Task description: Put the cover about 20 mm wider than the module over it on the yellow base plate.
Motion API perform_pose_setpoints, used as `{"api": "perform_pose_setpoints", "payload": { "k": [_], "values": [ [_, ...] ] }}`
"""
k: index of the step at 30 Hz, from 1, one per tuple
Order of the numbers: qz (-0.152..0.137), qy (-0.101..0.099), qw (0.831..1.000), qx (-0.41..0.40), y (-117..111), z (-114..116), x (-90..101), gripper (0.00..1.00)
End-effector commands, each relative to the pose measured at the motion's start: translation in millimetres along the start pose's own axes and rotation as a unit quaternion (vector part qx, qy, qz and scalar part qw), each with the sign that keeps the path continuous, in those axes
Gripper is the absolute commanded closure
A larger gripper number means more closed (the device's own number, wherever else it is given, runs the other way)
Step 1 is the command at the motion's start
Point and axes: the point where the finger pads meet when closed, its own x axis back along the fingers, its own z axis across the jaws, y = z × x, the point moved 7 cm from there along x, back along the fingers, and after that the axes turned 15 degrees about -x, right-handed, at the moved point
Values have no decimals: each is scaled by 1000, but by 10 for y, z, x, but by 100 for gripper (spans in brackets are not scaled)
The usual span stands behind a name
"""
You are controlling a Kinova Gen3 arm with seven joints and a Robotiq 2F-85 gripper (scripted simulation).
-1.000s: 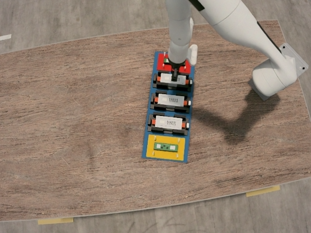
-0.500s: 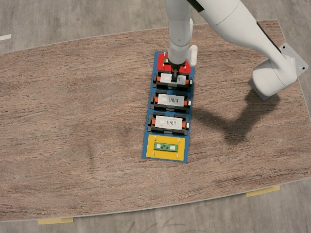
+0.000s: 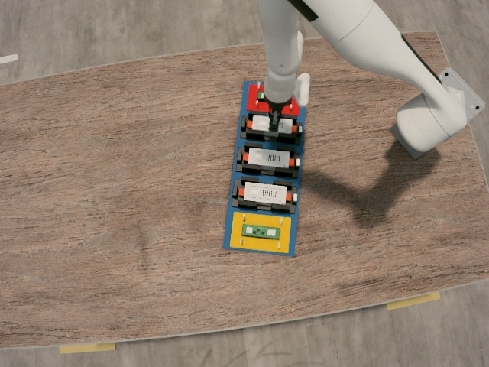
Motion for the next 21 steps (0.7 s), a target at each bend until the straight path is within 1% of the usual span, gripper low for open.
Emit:
{"api": "perform_pose_setpoints", "payload": {
  "k": [1,7,17,21],
  "values": [
    [0,0,1000,0,1,3,-4,0],
    [0,0,1000,0,1,3,-4,0],
    [0,0,1000,0,2,3,-204,0],
    [0,0,1000,0,2,3,-204,0]
  ]
}}
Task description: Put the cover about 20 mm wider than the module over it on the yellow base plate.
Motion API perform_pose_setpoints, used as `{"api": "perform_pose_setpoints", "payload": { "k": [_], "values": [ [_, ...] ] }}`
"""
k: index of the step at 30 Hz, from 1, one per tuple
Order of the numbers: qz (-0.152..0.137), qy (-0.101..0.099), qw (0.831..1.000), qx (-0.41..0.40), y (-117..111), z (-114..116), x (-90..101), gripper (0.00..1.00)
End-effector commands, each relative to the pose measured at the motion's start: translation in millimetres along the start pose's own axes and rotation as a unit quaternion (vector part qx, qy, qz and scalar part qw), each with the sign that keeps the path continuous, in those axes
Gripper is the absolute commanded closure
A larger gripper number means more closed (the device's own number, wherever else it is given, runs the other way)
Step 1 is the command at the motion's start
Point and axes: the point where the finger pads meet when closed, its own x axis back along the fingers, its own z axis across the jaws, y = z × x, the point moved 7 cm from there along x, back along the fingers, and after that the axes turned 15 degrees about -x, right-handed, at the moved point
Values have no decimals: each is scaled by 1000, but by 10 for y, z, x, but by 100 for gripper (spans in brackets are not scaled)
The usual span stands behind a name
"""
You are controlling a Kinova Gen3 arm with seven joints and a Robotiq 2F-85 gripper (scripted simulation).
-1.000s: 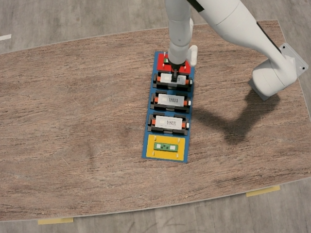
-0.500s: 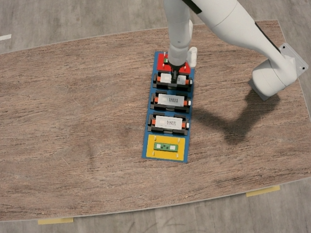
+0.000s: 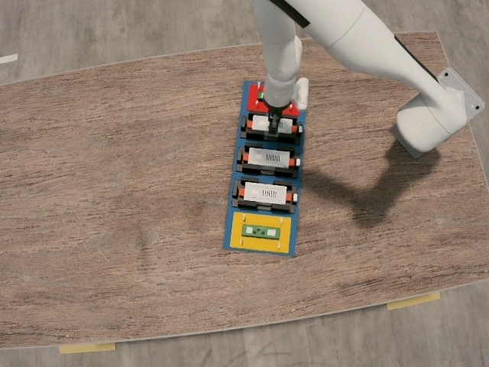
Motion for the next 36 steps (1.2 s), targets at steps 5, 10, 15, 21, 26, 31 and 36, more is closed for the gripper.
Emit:
{"api": "perform_pose_setpoints", "payload": {
  "k": [5,10,15,21,26,31,36],
  "values": [
    [0,0,1000,0,3,-3,-36,0],
    [0,0,1000,0,3,-3,-136,0],
    [0,0,1000,0,3,-3,-196,0],
    [0,0,1000,0,3,-3,-206,0],
    [0,0,1000,0,3,-3,-256,0],
    [0,0,1000,0,3,-2,-296,0],
    [0,0,1000,0,3,-2,-296,0]
  ]
}}
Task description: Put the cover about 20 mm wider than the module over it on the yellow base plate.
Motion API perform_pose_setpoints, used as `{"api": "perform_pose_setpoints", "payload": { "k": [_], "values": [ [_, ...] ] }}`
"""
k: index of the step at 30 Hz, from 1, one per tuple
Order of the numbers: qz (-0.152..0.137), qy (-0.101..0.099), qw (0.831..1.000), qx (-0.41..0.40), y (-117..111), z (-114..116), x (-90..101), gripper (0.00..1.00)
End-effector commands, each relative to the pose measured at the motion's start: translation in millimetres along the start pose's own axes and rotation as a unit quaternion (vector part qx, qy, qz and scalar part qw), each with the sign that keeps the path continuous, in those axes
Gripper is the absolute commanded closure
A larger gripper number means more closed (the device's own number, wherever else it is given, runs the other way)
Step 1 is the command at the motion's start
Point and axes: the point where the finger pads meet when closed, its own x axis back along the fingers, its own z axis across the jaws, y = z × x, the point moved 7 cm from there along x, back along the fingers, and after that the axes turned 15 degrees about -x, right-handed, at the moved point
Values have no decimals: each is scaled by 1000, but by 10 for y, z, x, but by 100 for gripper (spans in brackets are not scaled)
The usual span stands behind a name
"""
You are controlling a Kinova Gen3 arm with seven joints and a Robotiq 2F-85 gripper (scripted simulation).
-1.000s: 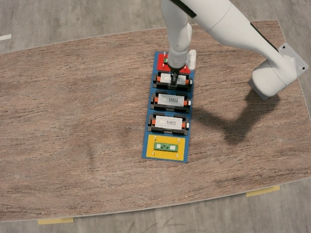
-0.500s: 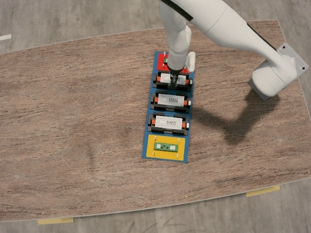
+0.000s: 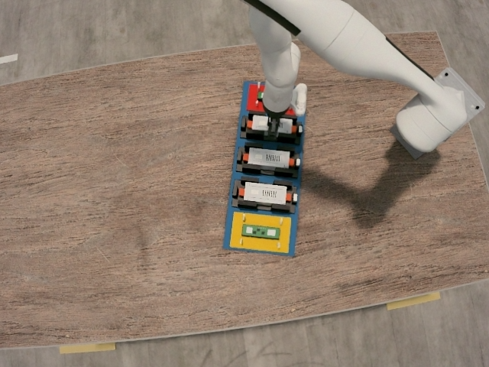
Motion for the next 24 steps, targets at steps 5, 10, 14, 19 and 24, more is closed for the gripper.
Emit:
{"api": "perform_pose_setpoints", "payload": {
  "k": [5,10,14,19,24],
  "values": [
    [0,0,1000,0,3,-2,-36,0],
    [0,0,1000,0,3,-2,-86,0],
    [0,0,1000,0,3,-2,-96,0],
    [0,0,1000,0,3,-2,-106,0],
    [0,0,1000,0,4,-2,-156,0]
  ]
}}
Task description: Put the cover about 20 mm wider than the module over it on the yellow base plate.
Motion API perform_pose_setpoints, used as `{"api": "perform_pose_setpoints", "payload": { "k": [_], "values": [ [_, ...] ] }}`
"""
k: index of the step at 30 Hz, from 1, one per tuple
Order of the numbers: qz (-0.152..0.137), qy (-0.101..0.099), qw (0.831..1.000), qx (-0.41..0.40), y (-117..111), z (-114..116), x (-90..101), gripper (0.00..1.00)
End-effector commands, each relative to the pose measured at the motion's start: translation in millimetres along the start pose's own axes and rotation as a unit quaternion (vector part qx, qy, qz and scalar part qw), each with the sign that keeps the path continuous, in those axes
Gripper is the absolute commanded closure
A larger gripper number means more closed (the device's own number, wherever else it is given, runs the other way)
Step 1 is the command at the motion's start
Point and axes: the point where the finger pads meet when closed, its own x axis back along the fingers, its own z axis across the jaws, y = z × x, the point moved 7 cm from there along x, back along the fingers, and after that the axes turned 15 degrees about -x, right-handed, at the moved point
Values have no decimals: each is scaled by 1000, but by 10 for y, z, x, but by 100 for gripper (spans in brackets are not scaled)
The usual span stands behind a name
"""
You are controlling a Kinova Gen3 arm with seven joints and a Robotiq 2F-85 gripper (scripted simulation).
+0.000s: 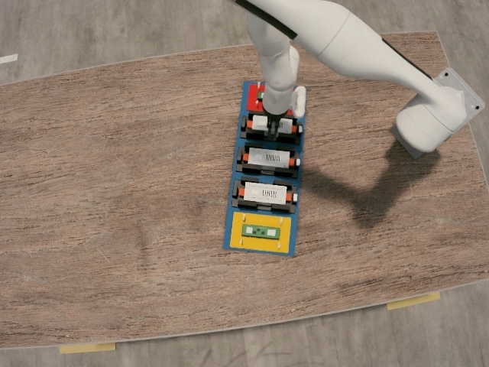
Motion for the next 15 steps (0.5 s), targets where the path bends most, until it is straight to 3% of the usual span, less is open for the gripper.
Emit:
{"api": "perform_pose_setpoints", "payload": {
  "k": [1,15],
  "values": [
    [0,0,1000,0,4,-2,-20,0],
    [-1,0,1000,0,4,-2,-89,0]
  ]
}}
